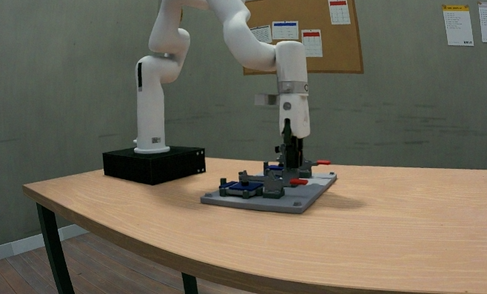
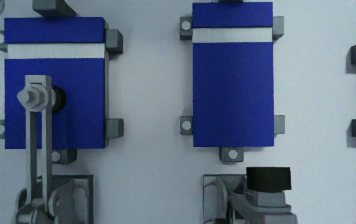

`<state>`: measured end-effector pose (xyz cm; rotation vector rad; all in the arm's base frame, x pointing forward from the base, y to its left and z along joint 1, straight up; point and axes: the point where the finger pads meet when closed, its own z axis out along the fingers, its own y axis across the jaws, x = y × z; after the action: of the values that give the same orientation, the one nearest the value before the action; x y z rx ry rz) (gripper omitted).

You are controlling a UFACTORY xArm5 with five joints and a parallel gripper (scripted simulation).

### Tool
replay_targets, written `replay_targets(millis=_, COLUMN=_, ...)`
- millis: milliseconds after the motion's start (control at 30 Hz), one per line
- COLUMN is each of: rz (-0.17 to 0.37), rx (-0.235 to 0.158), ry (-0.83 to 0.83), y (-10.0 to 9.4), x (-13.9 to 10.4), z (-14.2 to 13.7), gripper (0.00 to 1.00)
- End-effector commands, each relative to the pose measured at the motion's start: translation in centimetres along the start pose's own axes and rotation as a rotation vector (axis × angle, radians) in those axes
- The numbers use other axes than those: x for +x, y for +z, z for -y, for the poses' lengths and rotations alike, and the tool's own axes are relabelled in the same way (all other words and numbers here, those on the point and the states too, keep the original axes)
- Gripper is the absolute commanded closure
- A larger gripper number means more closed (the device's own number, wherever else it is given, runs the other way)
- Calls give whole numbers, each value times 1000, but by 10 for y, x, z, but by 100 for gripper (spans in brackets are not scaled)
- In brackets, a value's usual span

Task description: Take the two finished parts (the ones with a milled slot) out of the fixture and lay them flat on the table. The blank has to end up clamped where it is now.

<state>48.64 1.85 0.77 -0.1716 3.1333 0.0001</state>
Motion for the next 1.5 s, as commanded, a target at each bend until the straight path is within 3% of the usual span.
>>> replay_targets(millis=0, rz=-1, rx=0, ry=0, y=0, x=0, z=0, gripper=100)
replay_targets(millis=1467, rz=1, rx=0, ry=0, y=0, x=5, z=0, gripper=100)
